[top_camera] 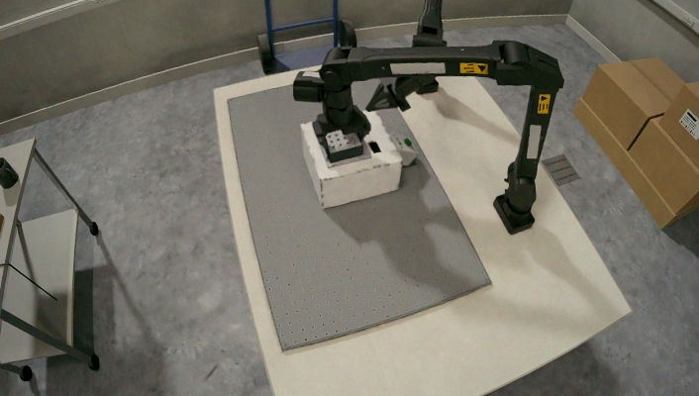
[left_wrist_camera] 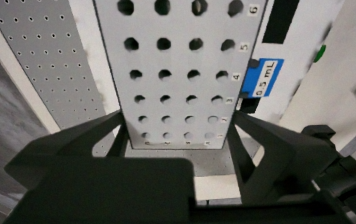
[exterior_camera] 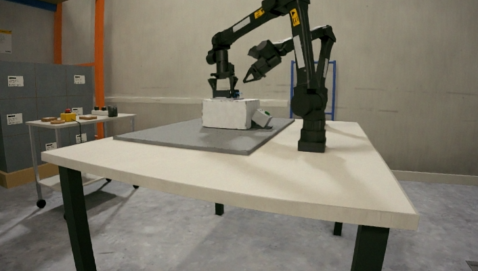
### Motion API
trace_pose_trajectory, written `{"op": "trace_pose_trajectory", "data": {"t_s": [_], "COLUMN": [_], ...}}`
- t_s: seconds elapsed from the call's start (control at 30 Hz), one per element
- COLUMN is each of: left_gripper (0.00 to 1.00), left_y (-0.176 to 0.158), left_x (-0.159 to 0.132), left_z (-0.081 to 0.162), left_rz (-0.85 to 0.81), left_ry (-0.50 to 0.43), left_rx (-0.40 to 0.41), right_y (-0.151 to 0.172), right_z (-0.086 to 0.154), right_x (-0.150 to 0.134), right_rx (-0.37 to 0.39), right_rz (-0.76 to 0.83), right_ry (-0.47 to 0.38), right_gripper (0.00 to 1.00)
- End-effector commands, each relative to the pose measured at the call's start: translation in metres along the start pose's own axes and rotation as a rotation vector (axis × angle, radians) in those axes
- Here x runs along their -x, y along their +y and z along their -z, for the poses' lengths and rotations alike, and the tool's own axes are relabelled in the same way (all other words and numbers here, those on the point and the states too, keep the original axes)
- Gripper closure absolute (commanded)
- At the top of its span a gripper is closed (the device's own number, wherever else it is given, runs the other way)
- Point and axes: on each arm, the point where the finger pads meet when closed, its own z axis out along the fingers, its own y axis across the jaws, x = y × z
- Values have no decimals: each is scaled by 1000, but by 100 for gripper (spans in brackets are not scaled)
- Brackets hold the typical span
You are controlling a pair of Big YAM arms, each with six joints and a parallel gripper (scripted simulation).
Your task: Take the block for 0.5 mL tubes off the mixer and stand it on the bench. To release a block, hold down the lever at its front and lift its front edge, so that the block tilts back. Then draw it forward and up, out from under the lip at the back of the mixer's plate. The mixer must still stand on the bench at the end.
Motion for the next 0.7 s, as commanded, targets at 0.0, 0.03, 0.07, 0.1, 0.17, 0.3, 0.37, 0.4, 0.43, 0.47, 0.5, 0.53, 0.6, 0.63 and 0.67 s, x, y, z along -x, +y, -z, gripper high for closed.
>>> {"op": "trace_pose_trajectory", "data": {"t_s": [0.0, 0.03, 0.07, 0.1, 0.17, 0.3, 0.37, 0.4, 0.43, 0.47, 0.5, 0.53, 0.6, 0.63, 0.67], "left_gripper": [100, 100, 100, 100, 100, 100, 100, 100, 100, 100, 100, 100, 100, 100, 100], "left_y": [7, 7, 7, 7, 7, 7, 7, 7, 7, 7, 7, 7, 7, 7, 7], "left_x": [3, 3, 3, 3, 3, 3, 3, 3, 3, 3, 3, 3, 3, 3, 3], "left_z": [23, 23, 23, 23, 23, 23, 23, 23, 23, 23, 23, 23, 23, 23, 23], "left_rz": [1, 1, 1, 1, 1, 1, 1, 1, 0, 0, 0, 0, 0, 0, 0], "left_ry": [-10, -10, -10, -10, -10, -9, -10, -10, -10, -10, -10, -10, -10, -10, -10], "left_rx": [22, 22, 22, 22, 22, 22, 22, 22, 22, 22, 22, 23, 23, 23, 23], "right_y": [1, 0, -3, -5, -7, -11, -11, -11, -11, -11, -11, -12, -16, -18, -19], "right_z": [21, 22, 23, 22, 21, 20, 28, 32, 35, 38, 40, 42, 43, 42, 42], "right_x": [13, 11, 8, 4, 0, -7, -3, 0, 2, 4, 6, 5, -2, -5, -10], "right_rx": [25, 24, 20, 15, 10, -1, 10, 14, 19, 22, 24, 24, 18, 14, 11], "right_rz": [-28, -24, -18, -11, -4, 10, -2, -8, -14, -20, -25, -24, -16, -11, -3], "right_ry": [-15, -12, -8, -3, 2, 12, 3, -2, -5, -9, -12, -11, -5, -1, 6], "right_gripper": [100, 100, 100, 100, 100, 100, 100, 100, 100, 100, 100, 100, 100, 100, 100]}}
